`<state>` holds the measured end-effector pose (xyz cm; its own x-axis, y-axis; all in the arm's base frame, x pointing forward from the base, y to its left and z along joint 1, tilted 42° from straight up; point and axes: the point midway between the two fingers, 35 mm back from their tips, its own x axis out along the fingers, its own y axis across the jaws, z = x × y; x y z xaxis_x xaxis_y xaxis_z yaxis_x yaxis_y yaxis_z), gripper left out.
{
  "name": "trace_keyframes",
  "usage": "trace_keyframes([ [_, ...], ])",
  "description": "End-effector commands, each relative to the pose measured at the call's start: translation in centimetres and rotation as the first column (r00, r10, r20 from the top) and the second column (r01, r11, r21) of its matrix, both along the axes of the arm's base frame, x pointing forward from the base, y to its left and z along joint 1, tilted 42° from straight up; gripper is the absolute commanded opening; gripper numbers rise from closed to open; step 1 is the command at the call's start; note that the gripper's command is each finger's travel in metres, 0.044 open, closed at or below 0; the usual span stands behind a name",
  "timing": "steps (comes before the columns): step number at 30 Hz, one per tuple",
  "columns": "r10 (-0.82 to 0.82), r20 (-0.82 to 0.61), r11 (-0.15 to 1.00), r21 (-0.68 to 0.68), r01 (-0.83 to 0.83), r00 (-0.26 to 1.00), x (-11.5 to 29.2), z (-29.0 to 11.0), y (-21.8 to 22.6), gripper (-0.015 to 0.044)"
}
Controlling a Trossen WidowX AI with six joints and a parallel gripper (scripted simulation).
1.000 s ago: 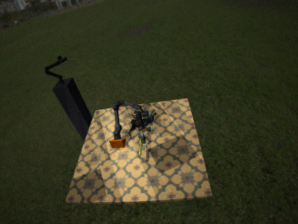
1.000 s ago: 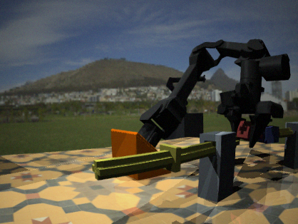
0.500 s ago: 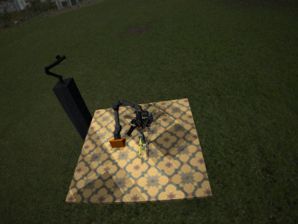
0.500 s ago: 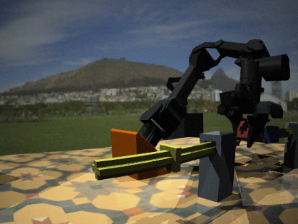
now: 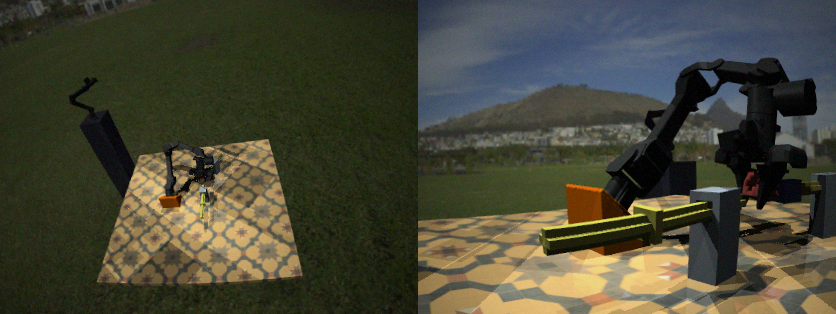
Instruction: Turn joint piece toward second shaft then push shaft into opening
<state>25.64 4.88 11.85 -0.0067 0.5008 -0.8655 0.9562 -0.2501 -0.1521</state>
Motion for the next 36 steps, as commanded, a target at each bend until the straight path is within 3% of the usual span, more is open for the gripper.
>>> trace_keyframes([
  [1,-0.004,-0.001,1.0,0.004,0.004,1.0,-0.01,-0.04,0.08,0.0182],
  [36,-0.004,-0.001,1.0,0.004,0.004,1.0,-0.01,-0.04,0.08,0.0182],
])
